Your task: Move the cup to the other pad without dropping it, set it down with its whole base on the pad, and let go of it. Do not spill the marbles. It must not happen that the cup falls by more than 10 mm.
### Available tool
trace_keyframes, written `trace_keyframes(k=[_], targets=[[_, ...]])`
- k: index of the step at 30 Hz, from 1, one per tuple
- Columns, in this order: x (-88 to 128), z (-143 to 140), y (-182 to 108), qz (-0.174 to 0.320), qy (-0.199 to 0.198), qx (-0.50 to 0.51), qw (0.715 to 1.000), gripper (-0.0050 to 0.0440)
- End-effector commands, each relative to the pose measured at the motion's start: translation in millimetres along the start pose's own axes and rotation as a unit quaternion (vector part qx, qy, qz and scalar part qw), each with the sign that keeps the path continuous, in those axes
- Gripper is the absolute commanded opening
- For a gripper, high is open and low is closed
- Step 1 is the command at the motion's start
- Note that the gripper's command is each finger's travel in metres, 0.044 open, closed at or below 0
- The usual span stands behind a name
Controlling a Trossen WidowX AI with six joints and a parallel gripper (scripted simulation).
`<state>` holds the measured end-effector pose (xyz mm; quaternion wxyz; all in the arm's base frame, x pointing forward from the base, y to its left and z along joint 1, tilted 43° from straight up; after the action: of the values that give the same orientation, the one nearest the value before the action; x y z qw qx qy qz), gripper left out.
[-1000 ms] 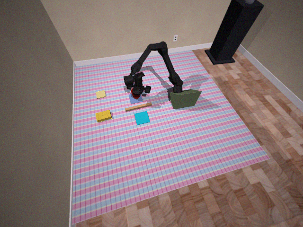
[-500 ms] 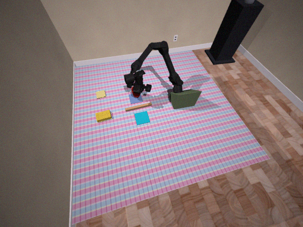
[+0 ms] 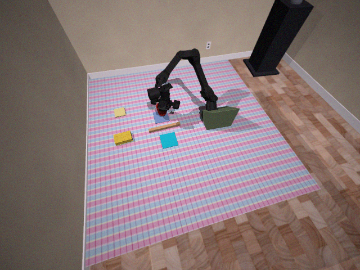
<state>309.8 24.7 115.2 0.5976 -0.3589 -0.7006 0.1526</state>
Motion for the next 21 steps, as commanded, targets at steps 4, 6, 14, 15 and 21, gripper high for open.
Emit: trace_keyframes(k=[4, 6, 14, 15, 21], targets=[[3, 0, 3, -0.004, -0.005, -0.005, 1.000, 0.0000], [4, 2, 7, -0.005, -0.005, -0.006, 1.000, 0.0000], [5, 10, 30, -0.006, -0.006, -0.008, 1.000, 0.0000], [5, 12, 32, -0.007, -0.006, -0.008, 1.000, 0.0000], [6, 16, 44, -0.007, -0.006, -0.008, 1.000, 0.0000]])
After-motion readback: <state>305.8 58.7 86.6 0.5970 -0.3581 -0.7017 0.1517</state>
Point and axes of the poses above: the point midway between the two fingers, 35 mm back from their tips, its own x axis back along the fingers, its own z axis across the jaws, y = z × x, the point moved 8 cm from there along x, back along the fingers, and after that the axes turned 6 degrees about x, right-handed, at the moved point
